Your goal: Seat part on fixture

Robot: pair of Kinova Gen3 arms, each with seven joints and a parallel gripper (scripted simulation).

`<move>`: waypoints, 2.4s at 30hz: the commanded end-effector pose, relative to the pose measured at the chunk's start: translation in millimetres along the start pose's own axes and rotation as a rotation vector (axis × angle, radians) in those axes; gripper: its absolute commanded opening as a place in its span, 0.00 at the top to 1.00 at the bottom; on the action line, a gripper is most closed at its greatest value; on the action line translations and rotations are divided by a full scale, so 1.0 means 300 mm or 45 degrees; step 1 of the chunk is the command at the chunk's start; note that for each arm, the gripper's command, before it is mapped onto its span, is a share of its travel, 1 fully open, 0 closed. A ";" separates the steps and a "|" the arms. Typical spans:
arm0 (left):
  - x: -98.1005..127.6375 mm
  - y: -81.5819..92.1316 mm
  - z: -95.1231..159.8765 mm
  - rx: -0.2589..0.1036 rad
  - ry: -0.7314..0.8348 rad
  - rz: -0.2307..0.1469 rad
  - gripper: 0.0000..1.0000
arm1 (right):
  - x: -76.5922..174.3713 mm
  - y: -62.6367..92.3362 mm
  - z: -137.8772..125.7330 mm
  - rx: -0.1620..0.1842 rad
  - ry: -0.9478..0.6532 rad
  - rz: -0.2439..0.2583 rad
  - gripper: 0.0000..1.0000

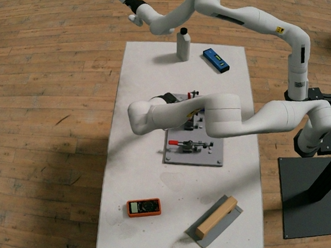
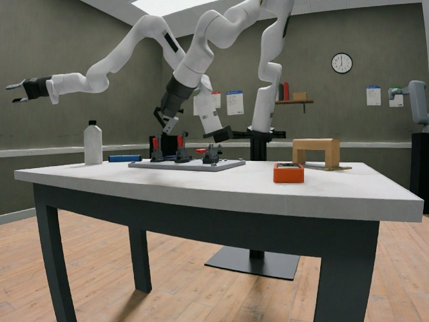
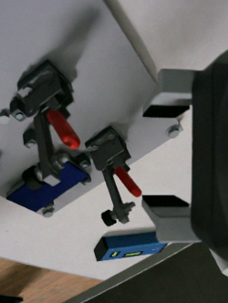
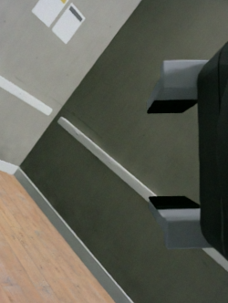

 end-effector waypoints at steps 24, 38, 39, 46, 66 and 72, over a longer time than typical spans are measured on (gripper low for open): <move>0.000 -0.012 -0.024 -0.002 -0.069 0.032 0.00 | -0.006 -0.005 0.000 0.003 0.000 0.001 0.00; 0.057 -0.126 -0.207 0.025 -0.664 0.350 0.00 | -0.061 -0.065 -0.089 0.081 0.032 0.028 0.00; 0.065 -0.136 -0.228 0.030 -0.711 0.374 0.00 | -0.070 -0.074 -0.103 0.094 0.037 0.033 0.00; 0.089 -0.170 -0.307 0.065 -1.081 0.556 0.00 | -0.159 -0.144 -0.230 0.206 0.078 0.077 0.00; 0.088 -0.213 -0.464 0.183 -1.976 0.965 0.00 | -0.399 -0.234 -0.509 0.460 0.156 0.194 0.00; 0.099 -0.213 -0.457 0.183 -1.947 0.965 0.00 | -0.399 -0.234 -0.509 0.460 0.156 0.194 0.00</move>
Point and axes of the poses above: on each arm, the point where the finger pads meet when closed, its own y axis back along the fingers, its own z axis across the jaws, x = y × z, the point moved 2 cm from there along y, back along the fingers, and after that the axes turned 11 degrees about -y, right-handed, at the moved point
